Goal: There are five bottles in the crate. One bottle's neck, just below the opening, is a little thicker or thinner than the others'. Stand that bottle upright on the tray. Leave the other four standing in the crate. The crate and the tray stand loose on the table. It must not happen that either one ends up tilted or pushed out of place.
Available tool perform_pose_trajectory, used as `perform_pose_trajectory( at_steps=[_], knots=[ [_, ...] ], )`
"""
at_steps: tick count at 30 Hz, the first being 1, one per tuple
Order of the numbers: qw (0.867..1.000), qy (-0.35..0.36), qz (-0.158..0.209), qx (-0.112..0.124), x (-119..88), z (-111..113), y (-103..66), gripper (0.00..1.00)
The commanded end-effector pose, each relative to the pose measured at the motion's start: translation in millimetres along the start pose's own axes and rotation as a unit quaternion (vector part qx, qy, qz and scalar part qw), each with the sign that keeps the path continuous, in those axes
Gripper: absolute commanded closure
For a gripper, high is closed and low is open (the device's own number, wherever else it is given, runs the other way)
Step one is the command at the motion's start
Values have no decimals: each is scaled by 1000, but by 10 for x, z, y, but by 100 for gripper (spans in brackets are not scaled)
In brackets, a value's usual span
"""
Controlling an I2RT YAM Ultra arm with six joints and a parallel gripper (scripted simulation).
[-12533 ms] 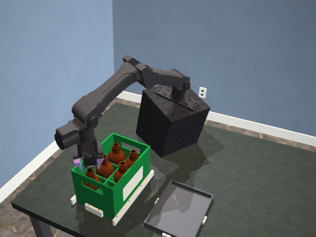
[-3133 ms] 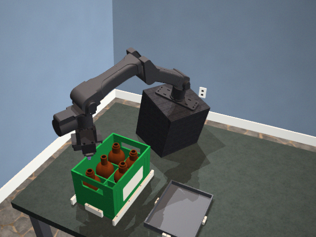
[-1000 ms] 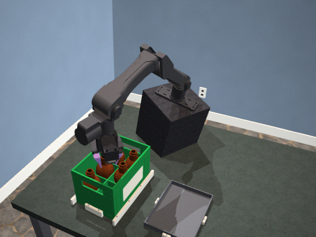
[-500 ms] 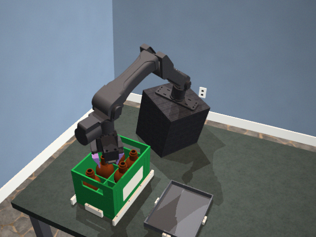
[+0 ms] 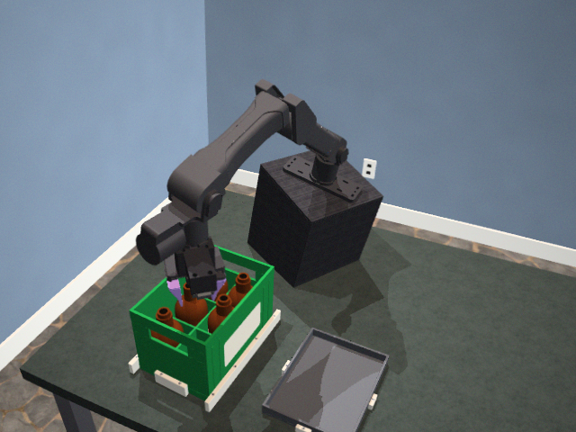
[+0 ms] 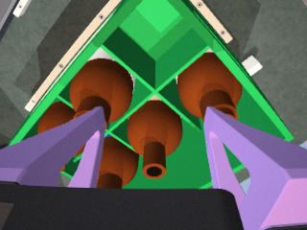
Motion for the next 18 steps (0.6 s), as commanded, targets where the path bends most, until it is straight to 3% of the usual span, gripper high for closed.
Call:
perform_pose_trajectory(
  at_steps=[1, 18],
  knots=[
    [1000, 0, -17, -12, 39, -15, -125, 39],
    [1000, -1, -15, -9, 49, 15, -54, 39]
  ],
)
Point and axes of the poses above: the point where the finger pads meet when closed, its own y axis out along the fingers, its own z axis across the jaws, x = y × z, the point moved 5 cm from there along -y, back along the fingers, and after that the axes turned 3 degrees about y, right-handed, at the moved point
